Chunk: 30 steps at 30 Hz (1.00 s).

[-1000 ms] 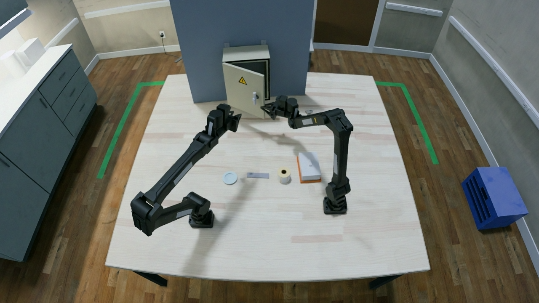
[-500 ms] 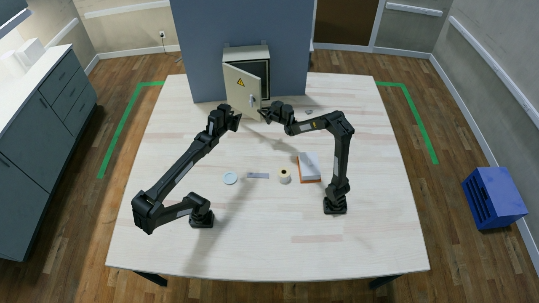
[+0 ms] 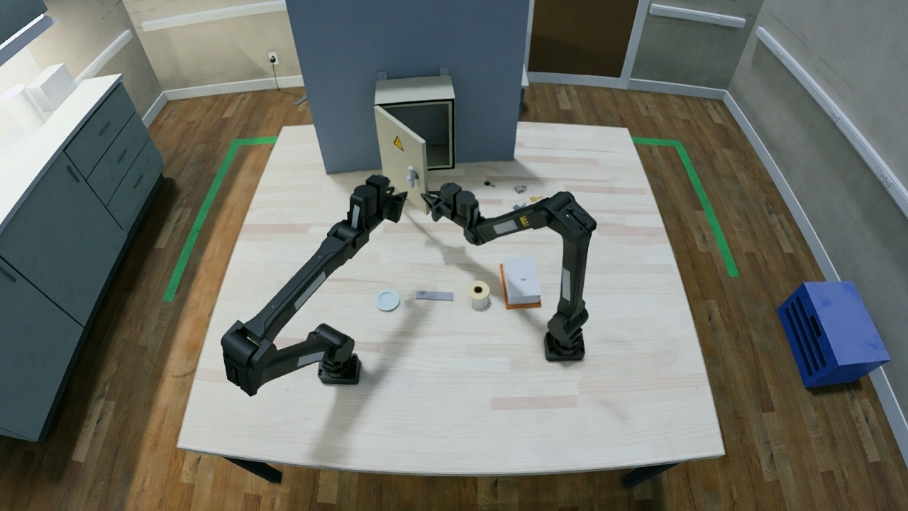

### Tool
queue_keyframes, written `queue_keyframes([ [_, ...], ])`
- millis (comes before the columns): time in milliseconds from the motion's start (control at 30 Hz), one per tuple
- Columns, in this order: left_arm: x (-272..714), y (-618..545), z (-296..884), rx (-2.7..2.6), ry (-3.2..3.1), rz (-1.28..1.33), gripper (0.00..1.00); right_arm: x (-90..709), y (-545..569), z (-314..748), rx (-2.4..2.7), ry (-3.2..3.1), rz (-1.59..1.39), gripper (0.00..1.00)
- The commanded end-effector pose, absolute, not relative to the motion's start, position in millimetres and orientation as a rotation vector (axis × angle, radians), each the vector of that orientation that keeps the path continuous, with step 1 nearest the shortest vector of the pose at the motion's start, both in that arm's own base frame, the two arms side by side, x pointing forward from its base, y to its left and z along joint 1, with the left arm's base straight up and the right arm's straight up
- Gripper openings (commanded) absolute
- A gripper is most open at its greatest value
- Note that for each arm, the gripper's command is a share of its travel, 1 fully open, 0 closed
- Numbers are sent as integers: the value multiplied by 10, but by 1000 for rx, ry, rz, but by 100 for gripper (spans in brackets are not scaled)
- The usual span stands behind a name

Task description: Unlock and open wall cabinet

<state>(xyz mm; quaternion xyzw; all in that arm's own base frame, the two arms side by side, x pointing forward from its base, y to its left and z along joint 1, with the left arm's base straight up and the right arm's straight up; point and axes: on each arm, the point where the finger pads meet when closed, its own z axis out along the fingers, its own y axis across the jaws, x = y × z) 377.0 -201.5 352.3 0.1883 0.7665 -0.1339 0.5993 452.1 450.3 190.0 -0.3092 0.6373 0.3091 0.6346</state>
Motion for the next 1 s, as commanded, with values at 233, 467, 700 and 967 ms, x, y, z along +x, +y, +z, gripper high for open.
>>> queue_keyframes([
  [233, 3797, -2000, 3734, 423, 1738, -312, 43, 4373, 4902, 1966, -592, 1475, 597, 7],
  [467, 3797, -2000, 3734, 423, 1738, -312, 43, 4263, 5073, 1964, -531, 1494, 536, 7],
  [700, 3797, -2000, 3734, 423, 1738, -312, 43, 4131, 5325, 1967, -443, 1514, 450, 7],
  [967, 3797, -2000, 3734, 423, 1738, -312, 43, 4016, 5624, 1971, -342, 1533, 352, 7],
])
